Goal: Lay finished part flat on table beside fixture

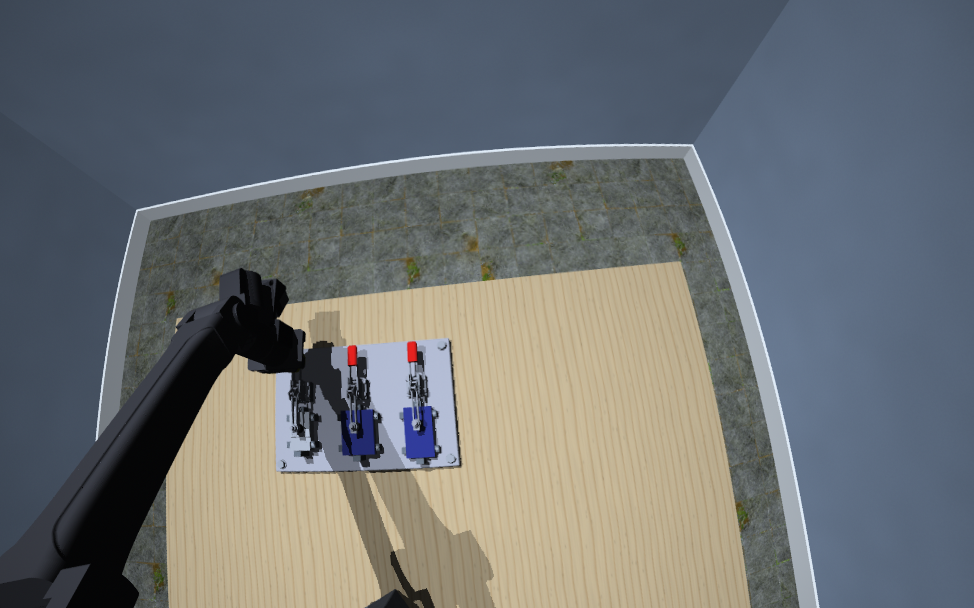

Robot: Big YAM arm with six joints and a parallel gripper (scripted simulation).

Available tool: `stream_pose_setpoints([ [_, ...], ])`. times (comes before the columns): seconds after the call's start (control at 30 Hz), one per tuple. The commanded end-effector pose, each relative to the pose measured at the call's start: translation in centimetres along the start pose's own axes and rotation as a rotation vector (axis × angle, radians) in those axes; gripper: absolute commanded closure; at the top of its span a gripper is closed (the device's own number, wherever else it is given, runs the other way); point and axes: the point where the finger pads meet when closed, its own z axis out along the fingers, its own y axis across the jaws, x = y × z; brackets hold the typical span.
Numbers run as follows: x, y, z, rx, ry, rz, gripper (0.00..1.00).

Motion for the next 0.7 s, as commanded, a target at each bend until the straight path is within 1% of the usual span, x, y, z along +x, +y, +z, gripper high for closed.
stream_pose_setpoints([
  [0.0,-2.9,1.5,-1.0,-0.016,-0.062,-0.004,1.00],
  [0.23,-3.2,1.6,-3.2,-0.022,-0.088,-0.003,1.00],
  [0.67,-2.7,1.6,-4.0,-0.020,-0.079,-0.002,1.00],
])
